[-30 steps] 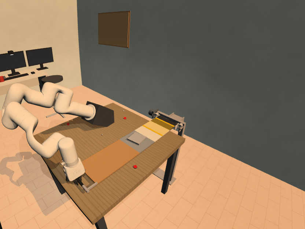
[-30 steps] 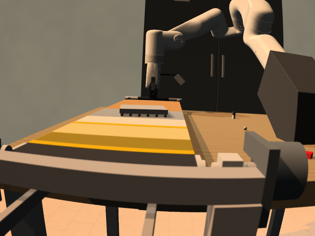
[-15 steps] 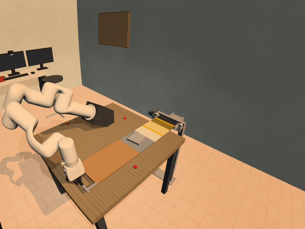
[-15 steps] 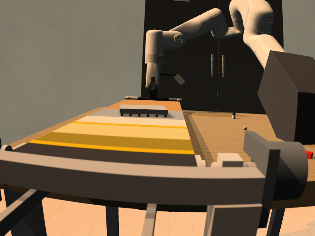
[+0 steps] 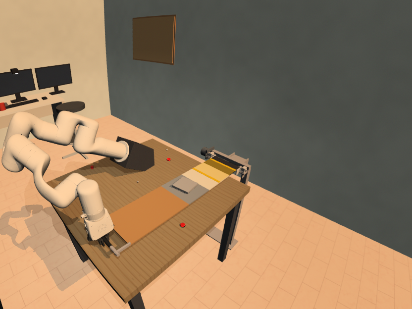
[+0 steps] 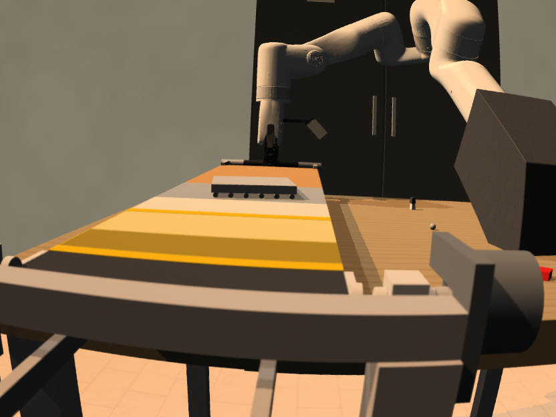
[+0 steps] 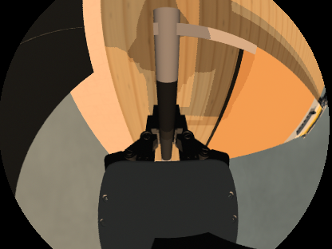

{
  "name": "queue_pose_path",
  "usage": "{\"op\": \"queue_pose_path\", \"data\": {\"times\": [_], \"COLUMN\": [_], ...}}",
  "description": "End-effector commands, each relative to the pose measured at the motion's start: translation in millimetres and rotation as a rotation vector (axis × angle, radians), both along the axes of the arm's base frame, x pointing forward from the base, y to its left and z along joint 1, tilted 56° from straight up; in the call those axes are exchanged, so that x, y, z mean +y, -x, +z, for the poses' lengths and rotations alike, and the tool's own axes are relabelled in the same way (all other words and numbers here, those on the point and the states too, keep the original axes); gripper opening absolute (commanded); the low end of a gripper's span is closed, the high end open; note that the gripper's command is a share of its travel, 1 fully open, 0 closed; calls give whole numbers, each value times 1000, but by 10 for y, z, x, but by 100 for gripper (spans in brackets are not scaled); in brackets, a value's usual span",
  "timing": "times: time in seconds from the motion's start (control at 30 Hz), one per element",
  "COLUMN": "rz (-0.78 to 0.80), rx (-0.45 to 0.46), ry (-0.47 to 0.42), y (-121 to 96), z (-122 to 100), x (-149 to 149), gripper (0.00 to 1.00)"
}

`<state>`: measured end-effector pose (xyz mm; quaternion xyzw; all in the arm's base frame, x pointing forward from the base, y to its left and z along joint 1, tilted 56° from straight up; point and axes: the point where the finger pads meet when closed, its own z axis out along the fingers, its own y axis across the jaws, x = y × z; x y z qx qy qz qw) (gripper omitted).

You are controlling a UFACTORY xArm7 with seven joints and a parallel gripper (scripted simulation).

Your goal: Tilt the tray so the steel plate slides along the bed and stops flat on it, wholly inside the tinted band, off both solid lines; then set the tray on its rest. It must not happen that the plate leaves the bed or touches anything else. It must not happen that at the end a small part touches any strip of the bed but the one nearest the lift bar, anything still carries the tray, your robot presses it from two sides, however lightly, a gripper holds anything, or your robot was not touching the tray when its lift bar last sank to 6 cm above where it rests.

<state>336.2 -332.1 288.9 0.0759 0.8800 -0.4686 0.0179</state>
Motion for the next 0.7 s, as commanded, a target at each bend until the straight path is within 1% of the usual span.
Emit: {"op": "queue_pose_path", "data": {"times": [0.0, 0.17, 0.23, 0.27, 0.67], "rz": [5, 5, 5, 5, 5], "rx": [-3, -3, -3, -3, -3], "ry": [1, 1, 1, 1, 1], "y": [-27, -39, -39, -46, -57], "z": [155, 284, 284, 351, 446], "x": [247, 475, 475, 599, 782], "gripper": [0, 0, 0, 0, 0]}}
